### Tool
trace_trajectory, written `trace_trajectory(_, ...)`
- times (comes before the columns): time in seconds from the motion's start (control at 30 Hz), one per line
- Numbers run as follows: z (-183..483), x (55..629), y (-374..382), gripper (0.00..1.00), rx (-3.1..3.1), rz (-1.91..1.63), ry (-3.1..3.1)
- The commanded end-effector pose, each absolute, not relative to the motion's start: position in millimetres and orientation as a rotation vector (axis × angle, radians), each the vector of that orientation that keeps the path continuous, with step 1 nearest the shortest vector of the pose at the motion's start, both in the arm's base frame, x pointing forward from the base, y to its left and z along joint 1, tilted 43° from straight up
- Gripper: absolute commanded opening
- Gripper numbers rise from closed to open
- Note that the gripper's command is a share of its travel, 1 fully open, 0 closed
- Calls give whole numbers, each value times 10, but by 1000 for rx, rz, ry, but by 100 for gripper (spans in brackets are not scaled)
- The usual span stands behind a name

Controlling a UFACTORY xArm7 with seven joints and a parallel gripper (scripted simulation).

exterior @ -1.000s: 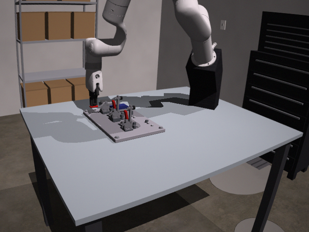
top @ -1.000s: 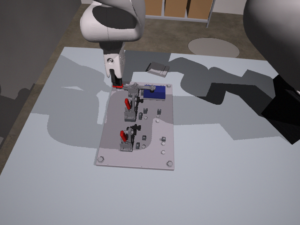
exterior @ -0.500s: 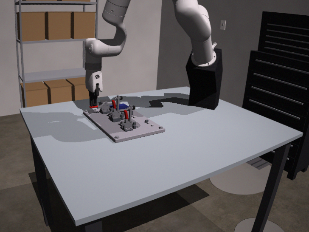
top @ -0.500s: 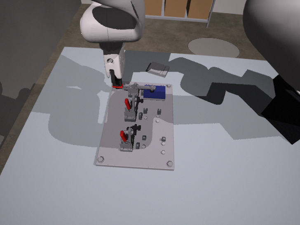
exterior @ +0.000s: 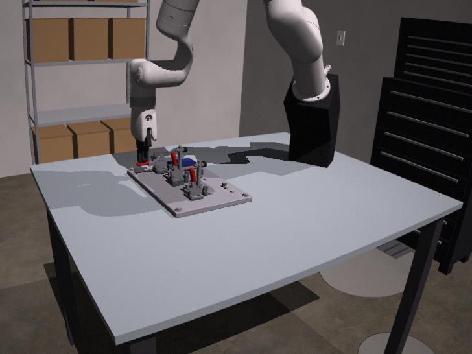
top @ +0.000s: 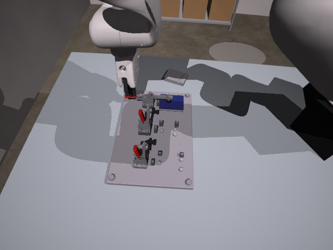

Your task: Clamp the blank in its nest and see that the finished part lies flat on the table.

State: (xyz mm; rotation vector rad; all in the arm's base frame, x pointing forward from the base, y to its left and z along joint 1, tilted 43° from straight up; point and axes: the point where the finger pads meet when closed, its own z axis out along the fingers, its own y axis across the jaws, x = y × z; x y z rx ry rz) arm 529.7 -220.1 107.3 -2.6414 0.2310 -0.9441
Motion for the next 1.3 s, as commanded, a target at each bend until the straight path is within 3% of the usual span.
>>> trace_trajectory(0.0,1074,5295,-2216,0,-2643,-946,233)
trace_trajectory(1.27,1583,4848,-2387,0,-2643,-946,233)
